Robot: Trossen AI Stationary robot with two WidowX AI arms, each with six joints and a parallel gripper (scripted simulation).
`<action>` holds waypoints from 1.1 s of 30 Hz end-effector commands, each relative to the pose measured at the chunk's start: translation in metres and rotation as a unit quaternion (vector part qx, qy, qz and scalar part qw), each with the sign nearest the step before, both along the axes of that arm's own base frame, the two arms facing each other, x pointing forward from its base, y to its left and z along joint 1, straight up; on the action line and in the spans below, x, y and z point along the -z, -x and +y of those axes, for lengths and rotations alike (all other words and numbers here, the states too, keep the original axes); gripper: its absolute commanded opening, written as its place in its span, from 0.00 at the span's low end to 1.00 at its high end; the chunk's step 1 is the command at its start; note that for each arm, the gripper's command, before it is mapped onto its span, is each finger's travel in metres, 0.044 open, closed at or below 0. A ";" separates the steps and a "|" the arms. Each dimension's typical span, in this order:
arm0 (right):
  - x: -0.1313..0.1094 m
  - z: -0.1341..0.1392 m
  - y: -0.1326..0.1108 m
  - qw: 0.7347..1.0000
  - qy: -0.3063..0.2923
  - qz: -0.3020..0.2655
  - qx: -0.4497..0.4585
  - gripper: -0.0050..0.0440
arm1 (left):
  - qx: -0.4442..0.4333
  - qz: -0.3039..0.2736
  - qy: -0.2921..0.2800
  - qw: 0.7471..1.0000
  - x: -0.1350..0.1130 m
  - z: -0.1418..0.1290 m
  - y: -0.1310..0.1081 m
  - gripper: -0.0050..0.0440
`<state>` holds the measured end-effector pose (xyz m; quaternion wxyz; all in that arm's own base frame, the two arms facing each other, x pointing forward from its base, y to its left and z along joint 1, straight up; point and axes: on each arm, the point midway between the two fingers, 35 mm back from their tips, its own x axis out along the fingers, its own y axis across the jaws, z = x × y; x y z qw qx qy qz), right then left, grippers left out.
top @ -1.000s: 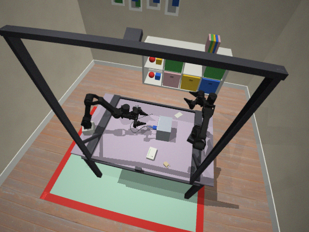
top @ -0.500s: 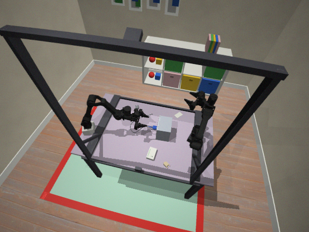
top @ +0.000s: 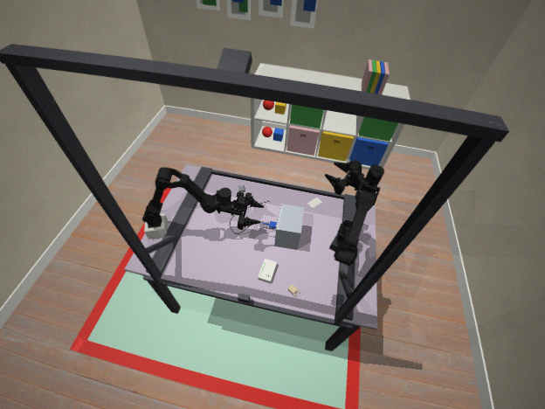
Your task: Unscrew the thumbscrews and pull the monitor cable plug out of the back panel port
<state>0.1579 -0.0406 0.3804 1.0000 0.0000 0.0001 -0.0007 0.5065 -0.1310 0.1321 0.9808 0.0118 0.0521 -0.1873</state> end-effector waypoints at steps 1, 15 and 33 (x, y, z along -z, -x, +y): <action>-0.003 0.001 0.000 1.000 0.003 -0.001 -0.001 1.00 | 0.002 0.007 -0.003 1.000 0.045 -0.001 -0.002 1.00; -0.003 0.001 0.000 1.000 0.003 -0.001 -0.001 1.00 | 0.002 0.008 -0.003 1.000 0.071 -0.001 0.000 1.00; -0.003 0.001 0.000 1.000 0.003 -0.001 -0.001 1.00 | 0.000 0.005 -0.009 1.000 0.071 -0.001 0.000 1.00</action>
